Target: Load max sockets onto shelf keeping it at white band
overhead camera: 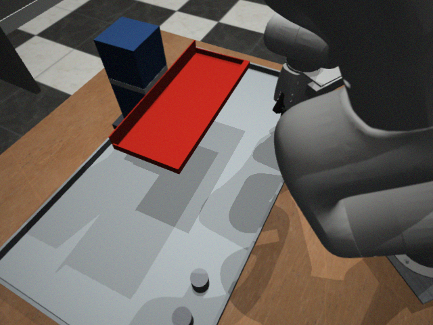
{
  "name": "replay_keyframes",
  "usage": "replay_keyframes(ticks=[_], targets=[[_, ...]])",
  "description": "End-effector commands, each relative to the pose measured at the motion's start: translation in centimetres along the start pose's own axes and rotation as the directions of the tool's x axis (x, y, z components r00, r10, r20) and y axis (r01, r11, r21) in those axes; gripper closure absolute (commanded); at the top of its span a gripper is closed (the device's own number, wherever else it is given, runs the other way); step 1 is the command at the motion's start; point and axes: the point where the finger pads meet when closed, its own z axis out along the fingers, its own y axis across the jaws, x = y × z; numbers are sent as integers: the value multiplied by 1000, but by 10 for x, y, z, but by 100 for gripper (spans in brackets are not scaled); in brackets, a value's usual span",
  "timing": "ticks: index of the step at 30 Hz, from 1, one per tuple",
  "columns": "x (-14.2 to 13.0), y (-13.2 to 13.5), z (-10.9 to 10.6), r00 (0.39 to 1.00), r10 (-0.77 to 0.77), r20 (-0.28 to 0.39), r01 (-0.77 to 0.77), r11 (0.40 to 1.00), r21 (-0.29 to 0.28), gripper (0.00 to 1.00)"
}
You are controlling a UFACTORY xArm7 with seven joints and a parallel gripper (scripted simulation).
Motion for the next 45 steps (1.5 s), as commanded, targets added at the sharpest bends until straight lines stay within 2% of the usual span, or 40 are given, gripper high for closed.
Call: replay_keyframes(ticks=[1,36,45], targets=[[-1,-1,-1,1000,1,3,-1,1000,2,100],[-1,-1,-2,1000,1,3,-1,1000,2,100],[-1,-1,-25,1000,1,3,-1,1000,2,100]])
